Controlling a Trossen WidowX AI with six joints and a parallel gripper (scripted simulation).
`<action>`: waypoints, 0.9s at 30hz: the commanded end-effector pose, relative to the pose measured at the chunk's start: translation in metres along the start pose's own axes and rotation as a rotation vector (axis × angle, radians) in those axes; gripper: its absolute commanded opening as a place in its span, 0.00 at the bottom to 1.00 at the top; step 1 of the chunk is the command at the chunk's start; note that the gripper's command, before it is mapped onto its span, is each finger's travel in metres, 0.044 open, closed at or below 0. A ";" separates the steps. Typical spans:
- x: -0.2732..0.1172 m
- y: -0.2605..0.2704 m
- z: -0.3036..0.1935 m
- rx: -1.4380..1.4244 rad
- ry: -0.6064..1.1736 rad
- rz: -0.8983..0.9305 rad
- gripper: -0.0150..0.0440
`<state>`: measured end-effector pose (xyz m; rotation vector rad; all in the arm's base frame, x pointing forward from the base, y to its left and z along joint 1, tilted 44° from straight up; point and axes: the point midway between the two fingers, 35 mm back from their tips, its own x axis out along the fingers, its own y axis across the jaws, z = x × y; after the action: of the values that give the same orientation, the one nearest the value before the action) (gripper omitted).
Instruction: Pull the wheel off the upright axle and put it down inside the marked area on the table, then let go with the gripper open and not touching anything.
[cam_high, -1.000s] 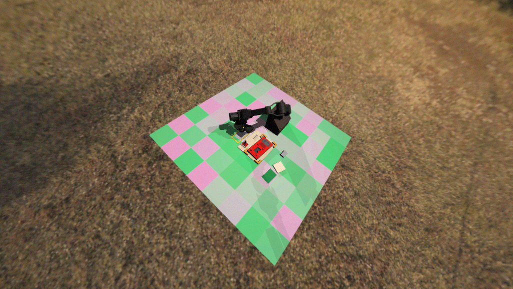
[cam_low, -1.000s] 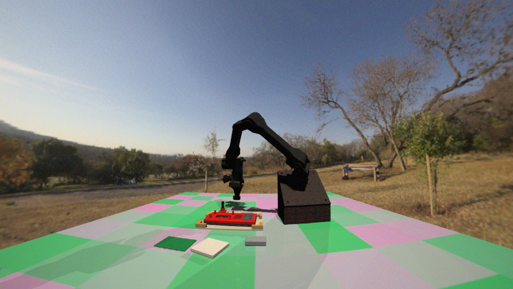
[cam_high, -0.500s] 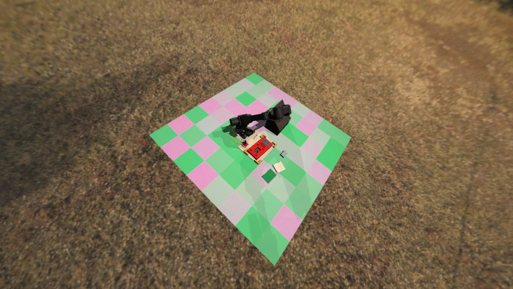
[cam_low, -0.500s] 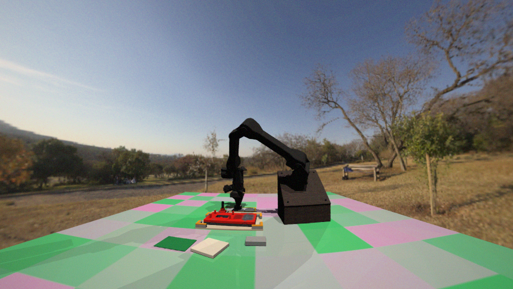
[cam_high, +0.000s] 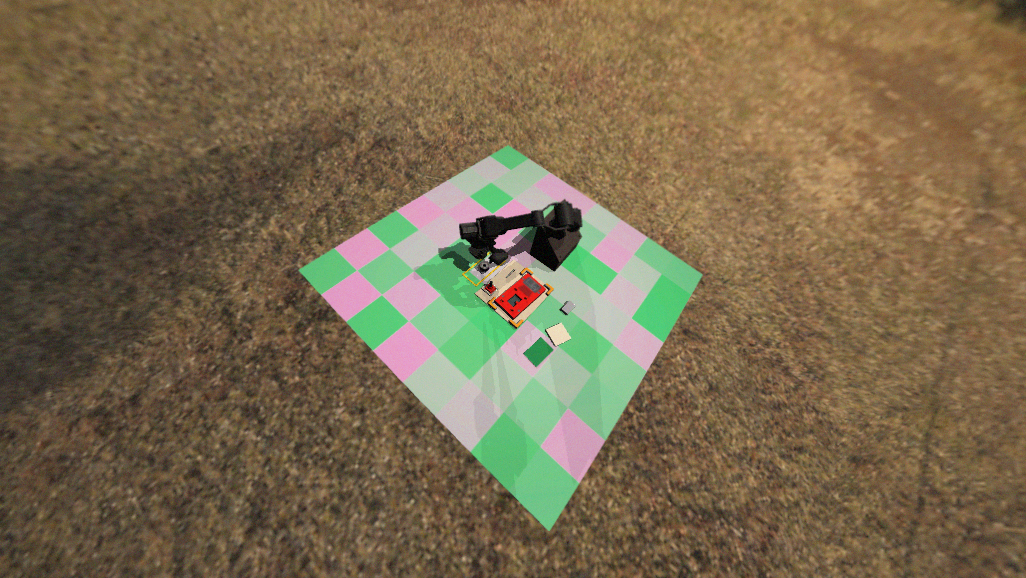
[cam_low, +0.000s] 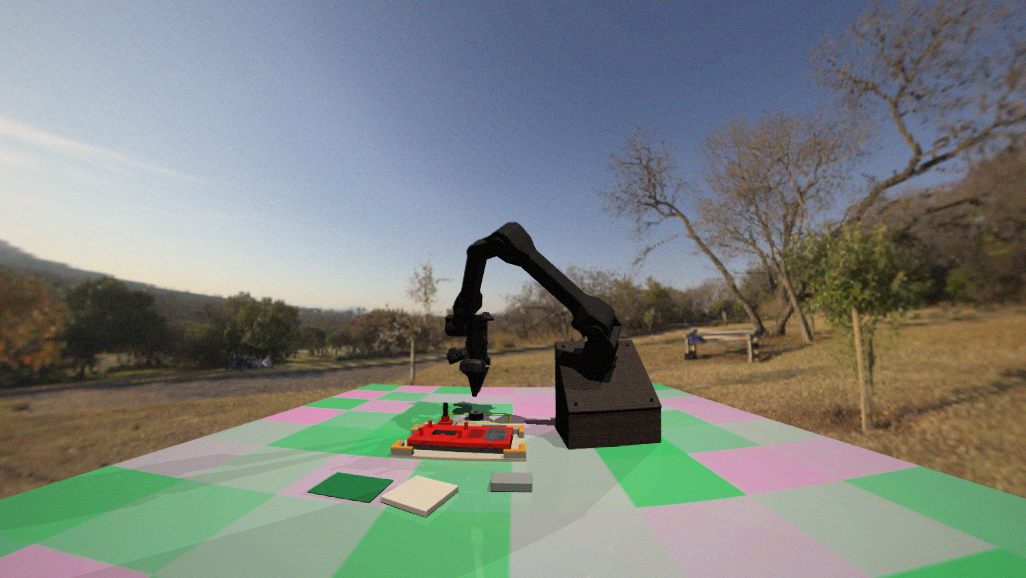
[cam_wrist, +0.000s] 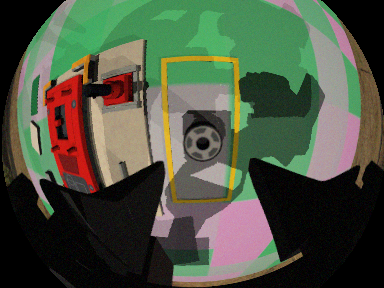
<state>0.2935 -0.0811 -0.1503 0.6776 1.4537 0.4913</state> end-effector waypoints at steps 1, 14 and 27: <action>-0.002 0.003 -0.007 0.001 0.007 0.001 0.85; -0.051 0.035 -0.084 -0.003 0.013 -0.002 1.00; -0.051 0.035 -0.084 -0.003 0.013 -0.002 1.00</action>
<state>0.2107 -0.0800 -0.0878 0.6761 1.4629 0.4946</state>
